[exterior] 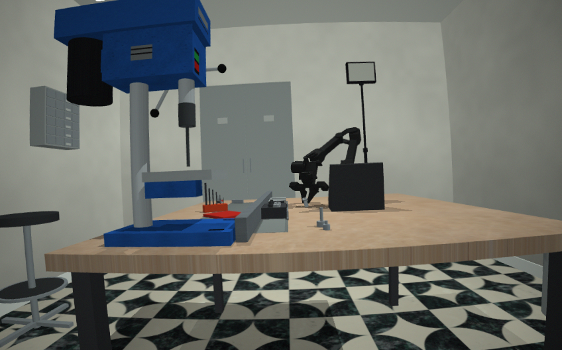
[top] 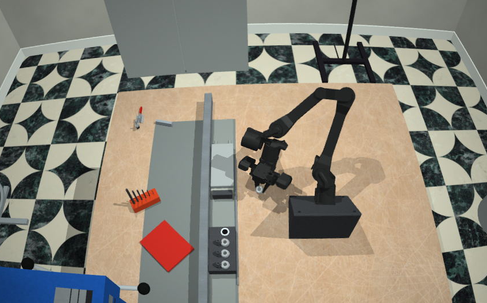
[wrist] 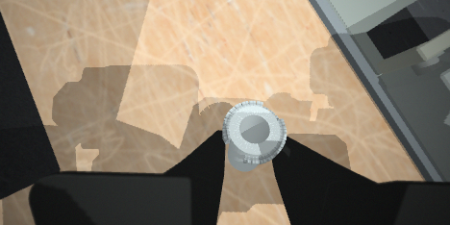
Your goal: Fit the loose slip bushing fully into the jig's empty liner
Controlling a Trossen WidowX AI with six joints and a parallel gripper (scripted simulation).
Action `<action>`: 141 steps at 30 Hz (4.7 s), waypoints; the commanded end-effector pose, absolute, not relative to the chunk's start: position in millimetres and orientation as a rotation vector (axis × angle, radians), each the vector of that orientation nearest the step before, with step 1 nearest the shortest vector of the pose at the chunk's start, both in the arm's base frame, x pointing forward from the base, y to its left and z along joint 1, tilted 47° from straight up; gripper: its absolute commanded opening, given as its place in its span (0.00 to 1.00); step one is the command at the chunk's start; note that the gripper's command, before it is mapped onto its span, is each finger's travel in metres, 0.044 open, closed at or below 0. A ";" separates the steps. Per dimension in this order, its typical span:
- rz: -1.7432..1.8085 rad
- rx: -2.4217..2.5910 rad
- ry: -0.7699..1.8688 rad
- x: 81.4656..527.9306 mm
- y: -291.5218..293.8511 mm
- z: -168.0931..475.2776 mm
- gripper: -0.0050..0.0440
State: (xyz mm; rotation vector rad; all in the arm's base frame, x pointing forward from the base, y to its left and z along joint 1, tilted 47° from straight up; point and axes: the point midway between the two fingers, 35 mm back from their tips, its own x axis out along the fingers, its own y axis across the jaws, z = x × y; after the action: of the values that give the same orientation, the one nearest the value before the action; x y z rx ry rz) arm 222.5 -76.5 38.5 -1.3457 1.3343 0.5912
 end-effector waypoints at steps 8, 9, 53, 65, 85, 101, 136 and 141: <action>0.697 -1.264 1.160 221.1 -85.5 46.9 0.33; 0.697 -1.264 1.160 221.1 -85.5 46.9 0.33; 0.735 -1.221 1.121 217.1 -89.2 43.8 0.58; 0.730 -1.221 1.119 225.4 -73.9 61.7 0.58; 0.732 -1.214 1.112 206.8 27.4 156.7 0.58; 0.353 -1.495 1.663 215.0 19.3 121.4 0.58; -0.317 -0.969 1.547 218.4 -26.5 76.8 1.00; -0.313 -0.973 1.548 219.3 -30.8 72.3 1.00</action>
State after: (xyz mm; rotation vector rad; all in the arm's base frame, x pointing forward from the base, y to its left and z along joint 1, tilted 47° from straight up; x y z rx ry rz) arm 219.5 -27.2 74.9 -0.9684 1.5478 -0.3138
